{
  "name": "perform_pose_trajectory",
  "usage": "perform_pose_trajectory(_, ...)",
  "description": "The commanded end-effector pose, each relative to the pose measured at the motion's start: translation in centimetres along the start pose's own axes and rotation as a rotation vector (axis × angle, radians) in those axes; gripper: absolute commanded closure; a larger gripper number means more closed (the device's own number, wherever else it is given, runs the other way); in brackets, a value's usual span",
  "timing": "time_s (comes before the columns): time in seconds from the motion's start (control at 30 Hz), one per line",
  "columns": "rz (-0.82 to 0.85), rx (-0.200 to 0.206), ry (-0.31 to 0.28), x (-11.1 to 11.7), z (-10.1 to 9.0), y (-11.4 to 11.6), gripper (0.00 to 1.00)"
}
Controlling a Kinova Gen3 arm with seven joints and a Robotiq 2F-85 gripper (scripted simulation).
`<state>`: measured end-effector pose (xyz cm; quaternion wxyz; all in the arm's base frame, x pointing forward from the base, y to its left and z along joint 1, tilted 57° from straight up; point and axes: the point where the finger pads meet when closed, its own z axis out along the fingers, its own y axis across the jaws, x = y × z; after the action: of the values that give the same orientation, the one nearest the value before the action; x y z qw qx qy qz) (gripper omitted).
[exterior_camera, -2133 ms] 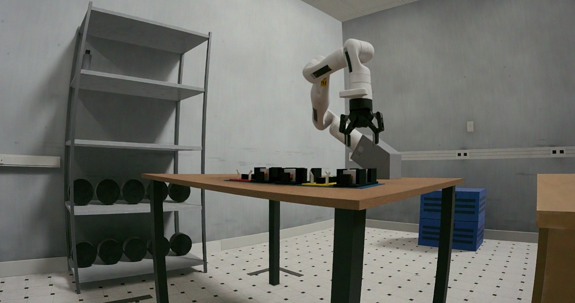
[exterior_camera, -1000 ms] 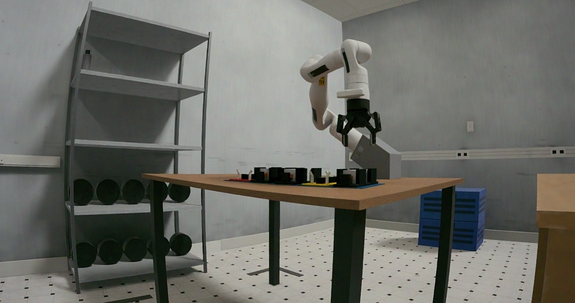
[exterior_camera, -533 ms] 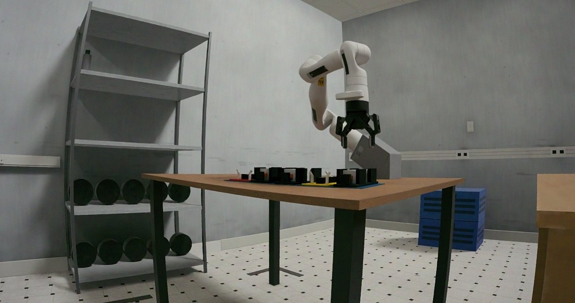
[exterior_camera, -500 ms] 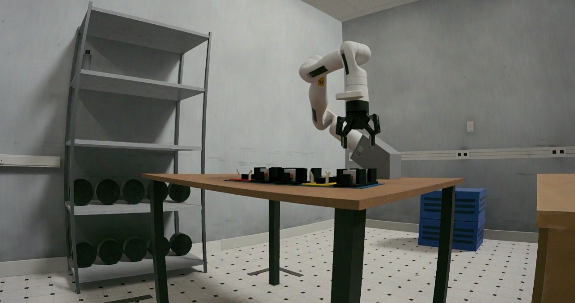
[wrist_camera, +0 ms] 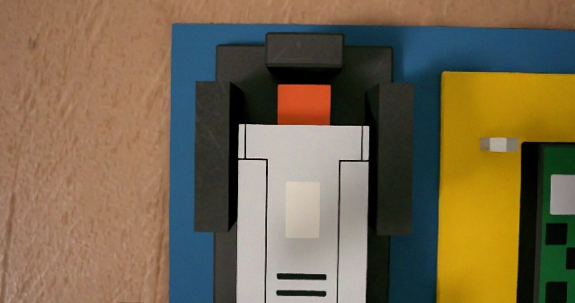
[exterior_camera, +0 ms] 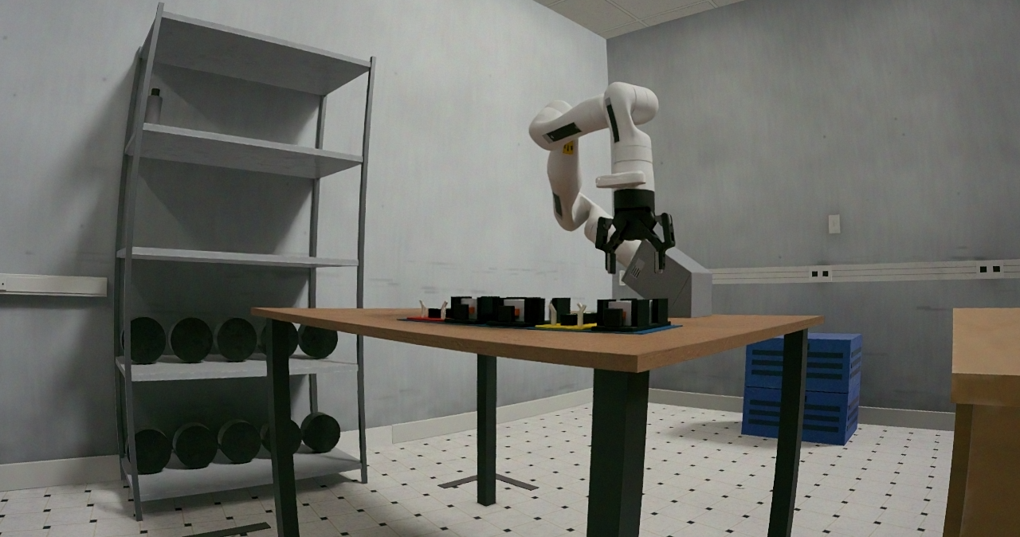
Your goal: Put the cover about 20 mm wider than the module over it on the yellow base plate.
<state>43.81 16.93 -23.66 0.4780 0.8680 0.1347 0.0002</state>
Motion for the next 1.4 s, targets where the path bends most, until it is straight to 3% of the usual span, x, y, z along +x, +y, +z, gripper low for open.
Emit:
perform_pose_trajectory(0.0,0.0,0.001,0.002,0.1,-0.1,0.0,0.0)
perform_pose_trajectory(0.37,0.0,0.001,0.002,0.1,1.9,0.0,0.0)
perform_pose_trajectory(1.37,0.0,0.001,0.002,0.1,3.5,0.0,0.0)
